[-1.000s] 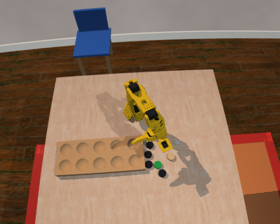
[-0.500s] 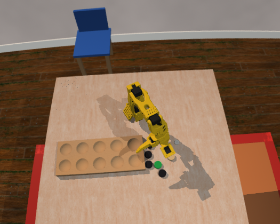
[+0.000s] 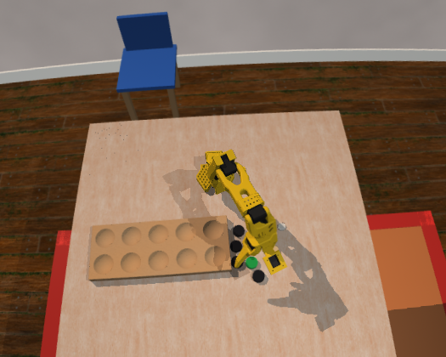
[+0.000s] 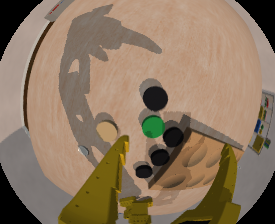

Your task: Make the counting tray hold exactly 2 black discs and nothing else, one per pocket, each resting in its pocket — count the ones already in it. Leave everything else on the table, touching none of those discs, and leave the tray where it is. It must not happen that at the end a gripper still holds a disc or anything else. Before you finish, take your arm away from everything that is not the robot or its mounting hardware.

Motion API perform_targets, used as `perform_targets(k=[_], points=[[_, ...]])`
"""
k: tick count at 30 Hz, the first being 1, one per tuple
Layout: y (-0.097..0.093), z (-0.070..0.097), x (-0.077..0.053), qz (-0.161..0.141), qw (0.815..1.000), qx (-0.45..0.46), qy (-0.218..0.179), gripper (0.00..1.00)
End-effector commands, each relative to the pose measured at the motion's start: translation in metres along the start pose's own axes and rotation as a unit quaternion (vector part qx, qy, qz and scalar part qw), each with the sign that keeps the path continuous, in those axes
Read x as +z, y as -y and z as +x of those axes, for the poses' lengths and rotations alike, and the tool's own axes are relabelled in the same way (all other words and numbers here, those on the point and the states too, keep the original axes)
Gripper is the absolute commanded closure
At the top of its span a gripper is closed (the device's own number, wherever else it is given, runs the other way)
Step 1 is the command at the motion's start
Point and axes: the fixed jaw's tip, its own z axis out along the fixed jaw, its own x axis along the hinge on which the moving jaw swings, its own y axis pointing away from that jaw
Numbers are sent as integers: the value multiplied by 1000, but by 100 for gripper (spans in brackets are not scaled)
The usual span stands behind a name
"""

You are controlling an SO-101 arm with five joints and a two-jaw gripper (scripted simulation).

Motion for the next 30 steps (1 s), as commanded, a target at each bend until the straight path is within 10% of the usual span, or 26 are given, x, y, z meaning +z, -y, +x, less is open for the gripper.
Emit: perform_targets(k=[1, 17, 30], points=[[3, -22, -11, 1, 999, 1, 43, 55], [8, -28, 12, 4, 1000, 2, 19, 73], [11, -33, 5, 6, 999, 4, 31, 73]])
